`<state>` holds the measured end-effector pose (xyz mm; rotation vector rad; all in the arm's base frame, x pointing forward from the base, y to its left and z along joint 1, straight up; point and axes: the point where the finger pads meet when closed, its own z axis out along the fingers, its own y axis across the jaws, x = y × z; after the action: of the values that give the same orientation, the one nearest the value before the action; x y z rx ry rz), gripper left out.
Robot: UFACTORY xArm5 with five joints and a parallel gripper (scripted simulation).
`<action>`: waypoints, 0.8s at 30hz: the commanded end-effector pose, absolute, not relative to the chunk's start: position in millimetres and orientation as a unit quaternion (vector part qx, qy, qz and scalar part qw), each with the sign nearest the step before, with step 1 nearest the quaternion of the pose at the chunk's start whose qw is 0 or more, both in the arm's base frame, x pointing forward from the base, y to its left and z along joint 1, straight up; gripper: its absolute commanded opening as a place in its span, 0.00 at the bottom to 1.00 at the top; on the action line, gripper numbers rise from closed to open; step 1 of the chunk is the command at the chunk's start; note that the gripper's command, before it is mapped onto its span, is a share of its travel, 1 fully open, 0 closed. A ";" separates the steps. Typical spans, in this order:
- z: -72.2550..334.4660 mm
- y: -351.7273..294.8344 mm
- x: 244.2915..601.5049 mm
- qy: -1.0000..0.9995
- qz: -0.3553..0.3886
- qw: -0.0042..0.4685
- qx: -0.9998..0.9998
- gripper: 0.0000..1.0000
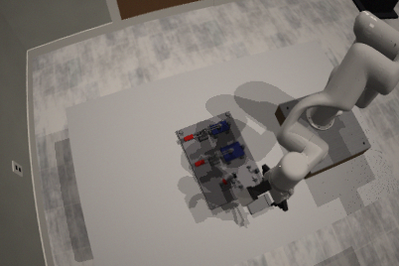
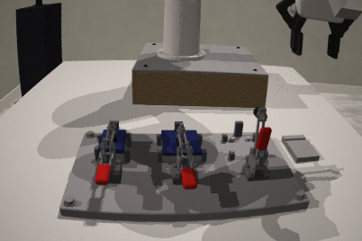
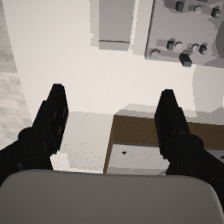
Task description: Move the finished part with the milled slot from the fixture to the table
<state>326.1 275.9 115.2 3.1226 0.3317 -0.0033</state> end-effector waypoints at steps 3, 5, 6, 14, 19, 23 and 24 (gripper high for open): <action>125.8 276.4 326.8 0.106 0.000 0.000 0.994 0.81; 128.4 276.4 326.8 0.106 0.000 0.000 0.994 0.81; 129.3 276.4 326.8 0.106 0.000 0.000 0.994 0.81; 131.1 276.4 326.8 0.106 0.000 0.000 0.994 0.81; 131.2 276.4 326.8 0.106 0.000 0.000 0.994 0.81; 131.1 276.4 326.8 0.106 0.000 0.000 0.994 0.81; 131.1 276.4 326.8 0.106 0.000 0.000 0.994 0.81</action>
<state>325.9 275.6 129.7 3.1218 0.3316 -0.0050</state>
